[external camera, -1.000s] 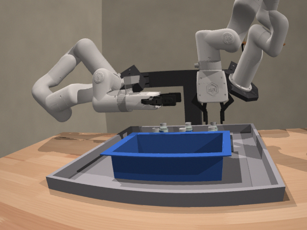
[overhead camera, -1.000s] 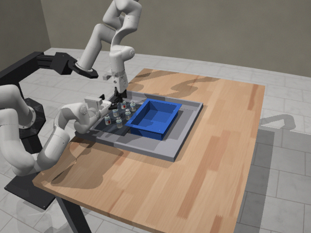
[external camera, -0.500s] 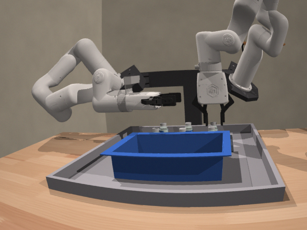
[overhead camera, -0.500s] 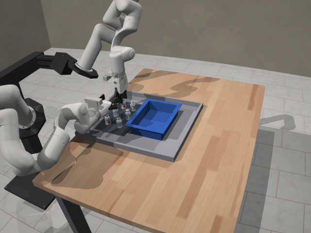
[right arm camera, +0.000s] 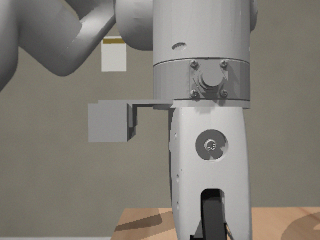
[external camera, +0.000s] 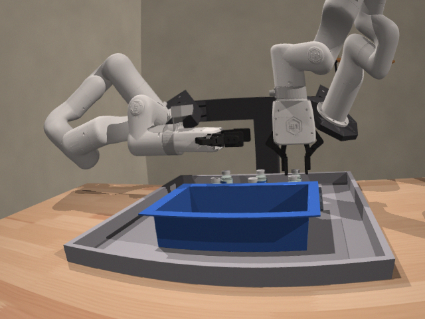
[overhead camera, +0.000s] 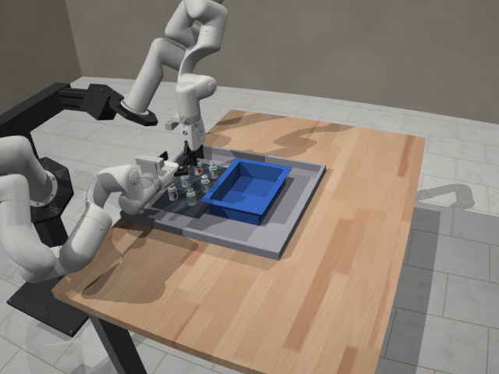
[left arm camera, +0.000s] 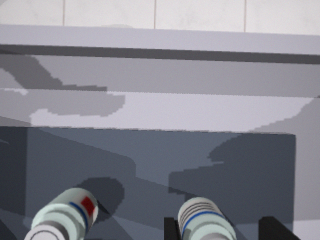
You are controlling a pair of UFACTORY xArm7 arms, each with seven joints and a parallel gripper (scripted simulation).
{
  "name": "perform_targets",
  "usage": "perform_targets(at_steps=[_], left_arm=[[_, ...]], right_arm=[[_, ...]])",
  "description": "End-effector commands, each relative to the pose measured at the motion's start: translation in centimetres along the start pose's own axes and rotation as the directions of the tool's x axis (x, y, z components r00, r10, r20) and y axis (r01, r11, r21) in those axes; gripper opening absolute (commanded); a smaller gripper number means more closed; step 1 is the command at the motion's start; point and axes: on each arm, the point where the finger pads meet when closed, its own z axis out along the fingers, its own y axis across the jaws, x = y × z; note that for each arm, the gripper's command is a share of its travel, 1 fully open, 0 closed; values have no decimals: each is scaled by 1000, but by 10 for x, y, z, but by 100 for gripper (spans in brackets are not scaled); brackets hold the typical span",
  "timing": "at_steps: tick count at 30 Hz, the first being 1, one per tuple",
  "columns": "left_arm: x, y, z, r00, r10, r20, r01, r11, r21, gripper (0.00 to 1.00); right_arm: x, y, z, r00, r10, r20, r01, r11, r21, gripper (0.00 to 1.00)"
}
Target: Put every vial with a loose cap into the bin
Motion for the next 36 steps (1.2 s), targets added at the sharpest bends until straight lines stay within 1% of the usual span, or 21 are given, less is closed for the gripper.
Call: perform_targets(at_steps=[1, 15, 16, 32, 33, 36], left_arm=[[-1, -1, -1, 1000, 1, 2, -1, 1000, 3, 48], [0, -1, -3, 1000, 1, 2, -1, 1000, 3, 48], [0, -1, -2, 1000, 1, 2, -1, 1000, 3, 46], [0, -1, -3, 1000, 1, 2, -1, 1000, 3, 46], [0, -1, -3, 1000, 1, 2, -1, 1000, 3, 44], [0, -1, -3, 1000, 1, 2, -1, 1000, 3, 44]], right_arm=[[2, 0, 0, 1000, -2, -4, 2, 1000, 1, 100], [2, 0, 1, 1000, -2, -4, 2, 1000, 1, 100], [2, 0, 1, 1000, -2, -4, 2, 1000, 1, 100], [2, -1, 1, 1000, -2, -4, 2, 1000, 1, 100], [2, 0, 1, 1000, -2, -4, 2, 1000, 1, 100], [2, 0, 1, 1000, -2, -4, 2, 1000, 1, 100]])
